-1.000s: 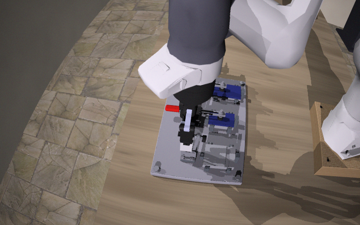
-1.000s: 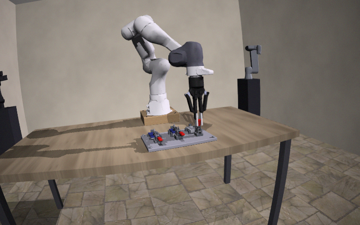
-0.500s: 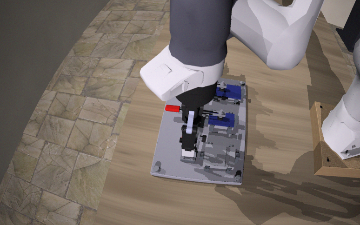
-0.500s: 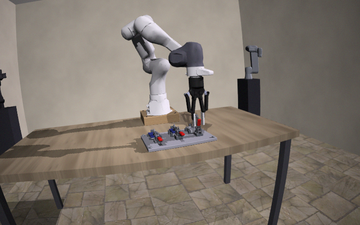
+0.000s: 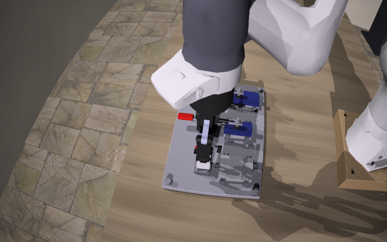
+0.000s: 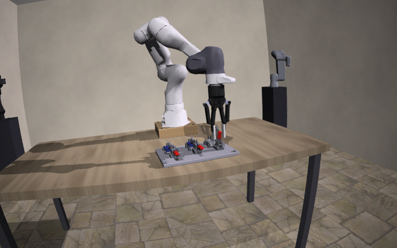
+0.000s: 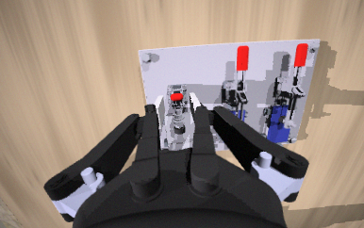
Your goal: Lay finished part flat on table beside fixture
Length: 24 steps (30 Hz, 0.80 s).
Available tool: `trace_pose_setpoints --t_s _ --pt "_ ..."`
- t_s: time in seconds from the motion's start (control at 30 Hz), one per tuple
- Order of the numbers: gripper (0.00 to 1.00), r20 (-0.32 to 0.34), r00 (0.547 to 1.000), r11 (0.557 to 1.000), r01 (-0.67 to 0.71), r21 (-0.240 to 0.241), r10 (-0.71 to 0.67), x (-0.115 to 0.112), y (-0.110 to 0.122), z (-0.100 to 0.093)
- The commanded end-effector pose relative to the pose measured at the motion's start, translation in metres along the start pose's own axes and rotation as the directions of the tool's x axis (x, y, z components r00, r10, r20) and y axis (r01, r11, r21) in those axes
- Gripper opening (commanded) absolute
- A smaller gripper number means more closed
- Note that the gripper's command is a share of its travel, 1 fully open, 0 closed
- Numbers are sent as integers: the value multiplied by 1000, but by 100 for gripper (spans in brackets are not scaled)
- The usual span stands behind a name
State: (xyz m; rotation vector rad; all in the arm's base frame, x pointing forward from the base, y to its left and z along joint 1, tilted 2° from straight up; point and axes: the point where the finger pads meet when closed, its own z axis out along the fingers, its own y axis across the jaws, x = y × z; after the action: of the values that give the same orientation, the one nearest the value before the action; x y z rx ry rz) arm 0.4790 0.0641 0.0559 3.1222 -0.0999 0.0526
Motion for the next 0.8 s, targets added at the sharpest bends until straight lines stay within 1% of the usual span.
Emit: trace_pose_setpoints --t_s 0.0,0.3,0.53,0.77 --pt "28 3 1000 1000 -3 -2 3 -1 0 0" --pt "28 3 1000 1000 -3 -2 3 -1 0 0" --pt "28 3 1000 1000 -3 -2 3 -1 0 -6" --pt "28 2 1000 1000 -3 -2 3 -1 0 -22"
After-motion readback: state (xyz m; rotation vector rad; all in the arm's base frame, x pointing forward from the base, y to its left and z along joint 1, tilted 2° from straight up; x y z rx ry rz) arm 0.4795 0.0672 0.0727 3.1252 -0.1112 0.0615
